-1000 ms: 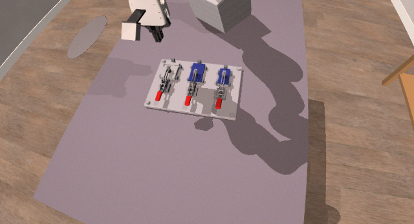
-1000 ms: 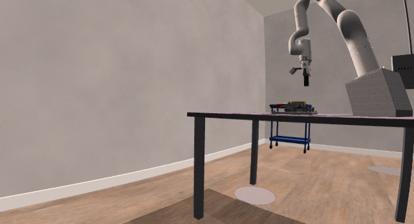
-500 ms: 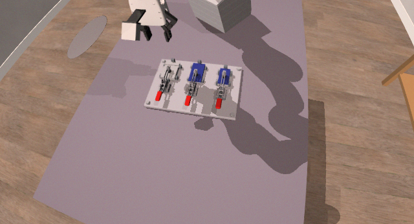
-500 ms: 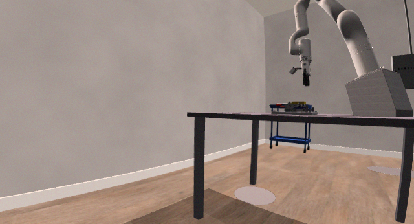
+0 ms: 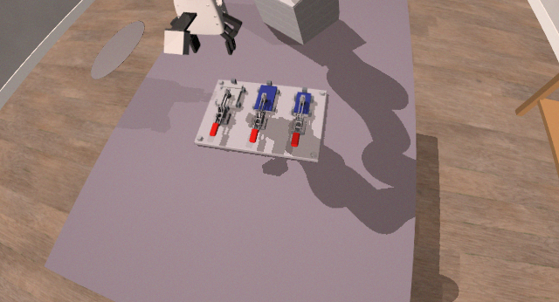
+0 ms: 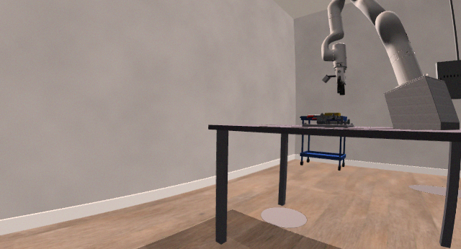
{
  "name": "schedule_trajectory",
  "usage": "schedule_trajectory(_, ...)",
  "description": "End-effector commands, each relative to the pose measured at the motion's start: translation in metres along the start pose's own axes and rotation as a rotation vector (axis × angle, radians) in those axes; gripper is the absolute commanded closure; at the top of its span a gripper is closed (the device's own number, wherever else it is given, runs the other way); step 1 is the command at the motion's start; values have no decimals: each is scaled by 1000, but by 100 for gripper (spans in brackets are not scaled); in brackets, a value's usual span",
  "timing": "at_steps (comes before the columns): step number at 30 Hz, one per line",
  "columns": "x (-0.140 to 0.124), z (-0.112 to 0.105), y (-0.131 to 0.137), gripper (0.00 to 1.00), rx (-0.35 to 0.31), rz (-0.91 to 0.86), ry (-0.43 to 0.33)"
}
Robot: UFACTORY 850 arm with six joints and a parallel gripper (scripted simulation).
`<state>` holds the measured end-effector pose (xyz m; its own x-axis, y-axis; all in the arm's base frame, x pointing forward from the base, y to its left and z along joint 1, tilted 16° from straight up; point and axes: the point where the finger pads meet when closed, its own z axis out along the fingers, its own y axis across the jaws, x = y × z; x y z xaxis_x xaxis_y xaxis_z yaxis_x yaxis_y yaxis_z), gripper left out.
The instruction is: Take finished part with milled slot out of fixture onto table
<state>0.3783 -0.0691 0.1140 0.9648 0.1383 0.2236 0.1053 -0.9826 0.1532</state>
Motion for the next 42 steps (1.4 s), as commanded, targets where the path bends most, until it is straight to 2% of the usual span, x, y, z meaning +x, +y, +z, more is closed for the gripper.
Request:
schedule_trajectory(1,1,0,0,0,0,0,1)
schedule_trajectory(19,1,0,0,0,0,0,1)
schedule_trajectory(20,1,0,0,53,0,0,1)
schedule_trajectory(42,1,0,0,53,0,0,1)
